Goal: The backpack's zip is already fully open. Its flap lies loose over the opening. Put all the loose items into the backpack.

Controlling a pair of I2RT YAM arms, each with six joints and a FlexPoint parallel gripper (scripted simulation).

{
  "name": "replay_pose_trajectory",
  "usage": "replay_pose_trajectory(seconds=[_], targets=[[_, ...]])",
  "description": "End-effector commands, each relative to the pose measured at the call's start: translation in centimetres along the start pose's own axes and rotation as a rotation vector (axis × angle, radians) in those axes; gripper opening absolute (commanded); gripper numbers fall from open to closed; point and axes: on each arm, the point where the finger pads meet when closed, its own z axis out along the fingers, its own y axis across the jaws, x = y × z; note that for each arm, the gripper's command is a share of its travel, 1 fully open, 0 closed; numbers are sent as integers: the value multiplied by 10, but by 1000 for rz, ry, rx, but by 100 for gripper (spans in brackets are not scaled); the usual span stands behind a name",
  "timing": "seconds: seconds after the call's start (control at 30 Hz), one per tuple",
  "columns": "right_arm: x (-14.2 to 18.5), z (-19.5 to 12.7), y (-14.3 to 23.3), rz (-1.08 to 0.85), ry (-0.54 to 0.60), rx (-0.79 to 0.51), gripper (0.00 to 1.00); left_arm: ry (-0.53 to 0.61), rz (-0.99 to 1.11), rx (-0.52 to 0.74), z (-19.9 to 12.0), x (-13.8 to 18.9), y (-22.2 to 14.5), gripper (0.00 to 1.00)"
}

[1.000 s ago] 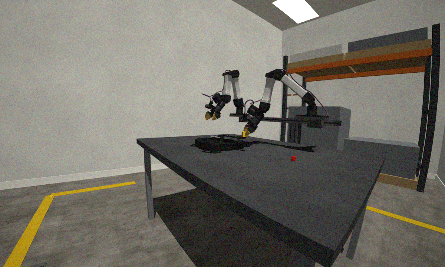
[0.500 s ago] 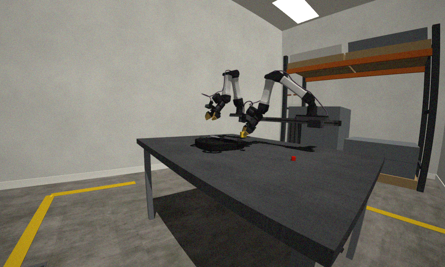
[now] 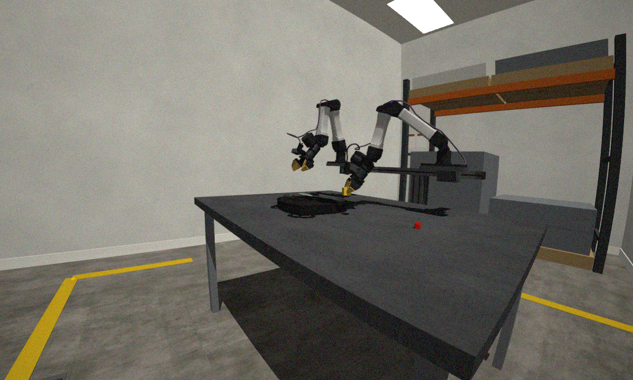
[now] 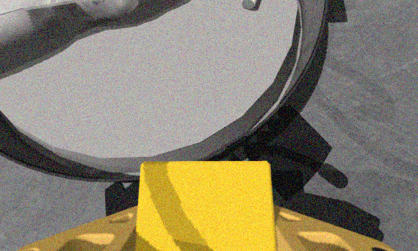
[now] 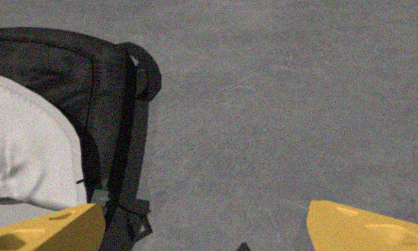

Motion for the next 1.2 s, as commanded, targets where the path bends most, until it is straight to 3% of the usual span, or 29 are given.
replay_pose_trajectory(seconds=[0.0, 1.17], targets=[[-12, -1, -2, 0, -34, -2, 90, -66, -48, 34, -13, -34, -16, 34], [-12, -1, -2, 0, -34, -2, 90, -68, -46, 37, -14, -34, -19, 34]])
